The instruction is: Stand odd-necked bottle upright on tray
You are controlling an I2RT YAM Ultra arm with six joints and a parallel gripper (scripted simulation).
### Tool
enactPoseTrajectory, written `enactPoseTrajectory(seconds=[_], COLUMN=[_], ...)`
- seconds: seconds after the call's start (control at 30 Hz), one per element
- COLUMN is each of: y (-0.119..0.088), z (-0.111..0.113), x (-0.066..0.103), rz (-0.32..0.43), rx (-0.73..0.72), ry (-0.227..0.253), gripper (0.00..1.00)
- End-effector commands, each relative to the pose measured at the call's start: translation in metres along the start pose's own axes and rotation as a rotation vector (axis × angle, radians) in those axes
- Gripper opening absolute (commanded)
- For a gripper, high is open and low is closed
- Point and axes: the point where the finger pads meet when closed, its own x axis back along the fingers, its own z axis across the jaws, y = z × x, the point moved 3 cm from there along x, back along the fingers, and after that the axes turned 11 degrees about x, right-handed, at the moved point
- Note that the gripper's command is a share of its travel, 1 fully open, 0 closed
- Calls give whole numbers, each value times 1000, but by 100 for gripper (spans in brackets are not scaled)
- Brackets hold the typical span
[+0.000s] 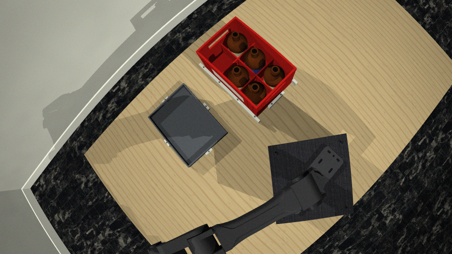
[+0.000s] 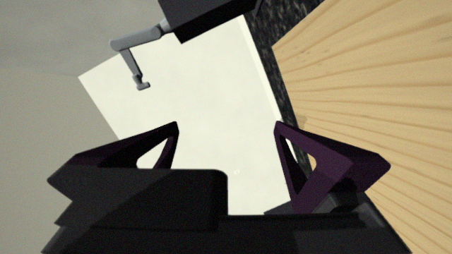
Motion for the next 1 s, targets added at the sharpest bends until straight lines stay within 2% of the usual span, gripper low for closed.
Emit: enactPoseTrajectory(seconds=[0.0,0.6,0.83,0.97], y=[2,2,8,17], z=[7,8,13,20], x=[1,2,19,41], rz=[-3,-4,-50,-108], rx=[16,17,50,87], ry=[4,5,-14,-42], gripper=[100,100,100,100])
